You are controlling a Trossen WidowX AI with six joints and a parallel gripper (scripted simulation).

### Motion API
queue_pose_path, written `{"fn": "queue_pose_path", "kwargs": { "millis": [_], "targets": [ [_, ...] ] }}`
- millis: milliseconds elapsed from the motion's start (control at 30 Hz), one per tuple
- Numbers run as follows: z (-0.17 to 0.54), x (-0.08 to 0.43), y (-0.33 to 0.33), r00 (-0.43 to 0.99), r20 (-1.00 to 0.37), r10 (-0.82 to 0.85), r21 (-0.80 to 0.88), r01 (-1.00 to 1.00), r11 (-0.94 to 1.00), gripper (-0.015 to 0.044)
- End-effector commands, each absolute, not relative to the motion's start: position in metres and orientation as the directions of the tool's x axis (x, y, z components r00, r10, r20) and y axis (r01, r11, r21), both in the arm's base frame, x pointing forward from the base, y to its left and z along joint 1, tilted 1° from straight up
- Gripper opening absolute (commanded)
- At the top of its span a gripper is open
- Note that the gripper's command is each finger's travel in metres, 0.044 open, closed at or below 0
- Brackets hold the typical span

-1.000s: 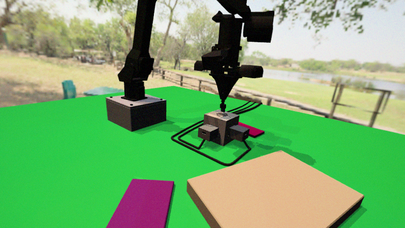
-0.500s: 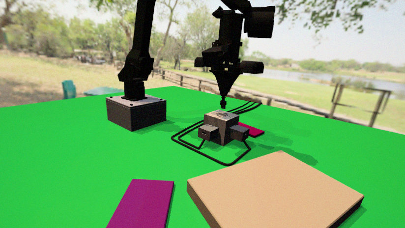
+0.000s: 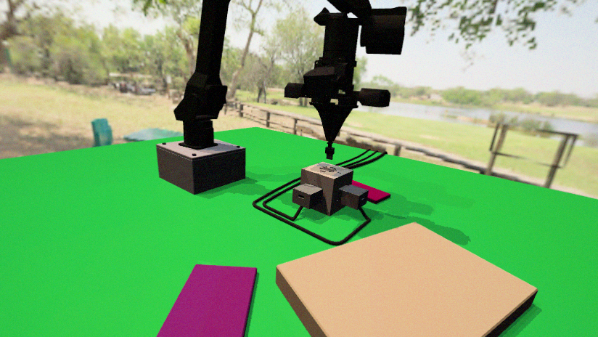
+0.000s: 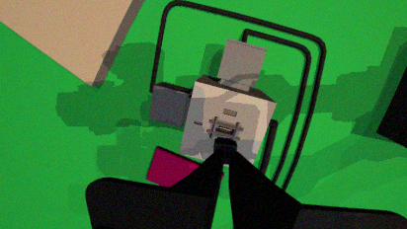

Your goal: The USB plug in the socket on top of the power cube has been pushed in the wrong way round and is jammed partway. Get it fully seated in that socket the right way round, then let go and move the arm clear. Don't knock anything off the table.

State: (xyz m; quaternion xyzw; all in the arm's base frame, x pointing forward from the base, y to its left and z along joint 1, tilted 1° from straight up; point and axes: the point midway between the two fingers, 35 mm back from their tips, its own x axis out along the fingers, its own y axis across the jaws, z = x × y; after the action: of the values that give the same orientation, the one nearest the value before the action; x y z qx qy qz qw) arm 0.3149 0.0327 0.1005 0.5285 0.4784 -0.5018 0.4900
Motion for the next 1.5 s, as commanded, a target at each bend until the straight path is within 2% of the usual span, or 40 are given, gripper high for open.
{"fn": "queue_pose_path", "kwargs": {
  "millis": [0,700,1467],
  "targets": [
    [0.0999,0.3148,0.0327,0.038,-0.999,0.014,0.038,0.998,0.043,0.0000],
    [0.0999,0.3148,0.0327,0.038,-0.999,0.014,0.039,0.828,0.559,0.0000],
    [0.0999,0.3148,0.0327,0.038,-0.999,0.014,0.027,0.365,0.930,0.0000]
  ]
}}
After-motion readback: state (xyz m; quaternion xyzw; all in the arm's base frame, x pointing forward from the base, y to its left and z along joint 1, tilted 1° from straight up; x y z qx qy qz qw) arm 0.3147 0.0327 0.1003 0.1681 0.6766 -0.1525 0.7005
